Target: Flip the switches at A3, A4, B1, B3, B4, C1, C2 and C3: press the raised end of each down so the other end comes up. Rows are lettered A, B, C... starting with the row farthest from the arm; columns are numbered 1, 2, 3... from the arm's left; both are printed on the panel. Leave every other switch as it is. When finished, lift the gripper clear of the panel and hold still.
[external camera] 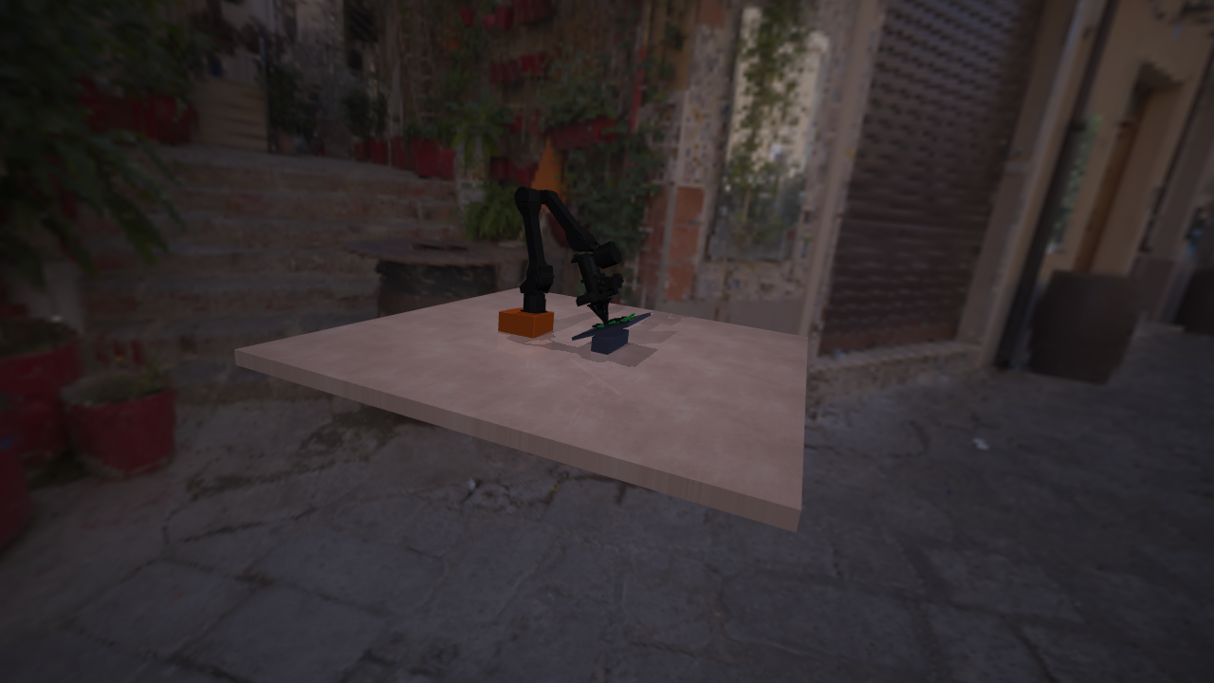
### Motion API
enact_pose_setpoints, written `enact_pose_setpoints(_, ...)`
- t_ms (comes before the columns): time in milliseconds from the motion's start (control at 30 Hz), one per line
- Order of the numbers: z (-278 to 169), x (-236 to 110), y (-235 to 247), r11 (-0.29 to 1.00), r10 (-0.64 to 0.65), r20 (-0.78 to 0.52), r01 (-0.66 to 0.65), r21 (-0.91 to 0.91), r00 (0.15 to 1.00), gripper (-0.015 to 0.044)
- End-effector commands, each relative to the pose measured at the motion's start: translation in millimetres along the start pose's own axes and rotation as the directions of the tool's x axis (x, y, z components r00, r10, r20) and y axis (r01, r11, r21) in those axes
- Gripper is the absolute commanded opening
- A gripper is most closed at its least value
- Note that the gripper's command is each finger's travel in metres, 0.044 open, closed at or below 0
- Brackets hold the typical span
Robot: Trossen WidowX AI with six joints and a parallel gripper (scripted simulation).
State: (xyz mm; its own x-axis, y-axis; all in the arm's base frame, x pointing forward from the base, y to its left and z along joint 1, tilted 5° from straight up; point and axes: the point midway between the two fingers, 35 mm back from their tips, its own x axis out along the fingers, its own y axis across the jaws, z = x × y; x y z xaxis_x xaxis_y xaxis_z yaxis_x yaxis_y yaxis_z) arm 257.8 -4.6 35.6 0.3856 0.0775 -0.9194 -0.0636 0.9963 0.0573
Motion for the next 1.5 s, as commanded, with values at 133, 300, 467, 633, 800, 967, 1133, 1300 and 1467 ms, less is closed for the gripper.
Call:
enact_pose_setpoints(133,0,1,0,1.0,-0.001,0.001,0.001,0.003,1.0,0.0)
enact_pose_setpoints(300,4,-22,-1,1.0,-0.001,-0.009,0.001,0.001,1.0,0.0)
enact_pose_setpoints(467,3,-63,0,1.0,-0.001,-0.026,0.001,0.003,1.0,0.0)
enact_pose_setpoints(633,2,-63,6,1.0,-0.001,-0.029,0.001,0.003,1.0,0.0)
enact_pose_setpoints(800,-8,-63,48,1.0,0.002,-0.034,-0.002,0.004,0.999,0.0)
enact_pose_setpoints(967,-18,-64,76,1.0,0.006,-0.028,-0.006,0.006,1.0,0.0)
enact_pose_setpoints(1133,-18,-37,76,1.0,0.006,-0.047,-0.006,0.006,0.999,0.0)
enact_pose_setpoints(1300,-18,-29,76,1.0,0.006,-0.053,-0.006,0.006,0.999,0.0)
enact_pose_setpoints(1467,-19,-19,76,1.0,0.006,-0.052,-0.006,0.006,0.999,0.0)
